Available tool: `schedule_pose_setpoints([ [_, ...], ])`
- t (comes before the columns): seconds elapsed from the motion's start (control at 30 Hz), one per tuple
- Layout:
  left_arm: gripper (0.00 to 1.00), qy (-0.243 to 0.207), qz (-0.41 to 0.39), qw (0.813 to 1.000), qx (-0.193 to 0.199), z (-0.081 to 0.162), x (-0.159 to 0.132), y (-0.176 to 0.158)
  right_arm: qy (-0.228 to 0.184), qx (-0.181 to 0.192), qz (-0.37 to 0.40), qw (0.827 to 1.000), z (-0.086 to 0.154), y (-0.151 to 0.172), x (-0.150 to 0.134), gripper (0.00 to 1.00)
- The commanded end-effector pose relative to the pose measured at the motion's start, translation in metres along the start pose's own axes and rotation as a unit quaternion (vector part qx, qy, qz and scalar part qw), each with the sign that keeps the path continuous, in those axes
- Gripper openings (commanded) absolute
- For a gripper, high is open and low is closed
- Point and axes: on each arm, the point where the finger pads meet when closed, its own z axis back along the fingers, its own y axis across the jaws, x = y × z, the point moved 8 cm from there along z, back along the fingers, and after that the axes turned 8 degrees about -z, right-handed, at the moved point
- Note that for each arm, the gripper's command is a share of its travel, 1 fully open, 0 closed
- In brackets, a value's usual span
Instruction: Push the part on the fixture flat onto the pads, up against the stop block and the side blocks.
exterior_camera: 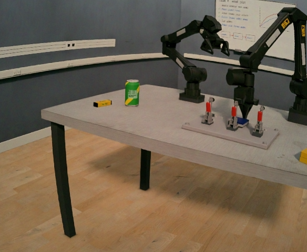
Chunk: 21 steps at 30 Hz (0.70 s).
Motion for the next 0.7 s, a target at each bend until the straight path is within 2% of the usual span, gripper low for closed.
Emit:
schedule_pose_setpoints([
  [0.0,0.00,-0.017,-0.004,1.000,-0.007,0.010,0.024,-0.003,-0.029,0.003,-0.001,1.000,0.017,0.003,0.024,1.00],
  [0.2,0.00,-0.019,-0.005,1.000,-0.008,0.010,0.029,-0.002,-0.029,0.003,-0.001,1.000,0.017,0.003,0.024,1.00],
  [0.27,0.00,-0.033,-0.004,0.999,-0.014,0.016,0.014,-0.005,-0.029,0.003,-0.001,1.000,0.017,0.003,0.024,1.00],
  [0.3,0.00,-0.026,-0.003,1.000,-0.010,0.009,-0.001,-0.007,-0.029,0.003,-0.001,1.000,0.017,0.003,0.024,1.00],
  [0.37,0.00,-0.028,-0.002,1.000,-0.011,0.008,-0.010,-0.008,-0.029,0.003,-0.001,1.000,0.017,0.003,0.024,1.00],
  [0.43,0.00,-0.037,-0.002,0.999,-0.016,0.013,-0.002,-0.012,-0.029,0.003,-0.001,1.000,0.017,0.003,0.024,1.00],
  [0.67,0.00,-0.033,0.004,0.999,-0.014,0.010,-0.001,-0.007,-0.029,0.003,-0.001,1.000,0.017,0.003,0.024,1.00],
])
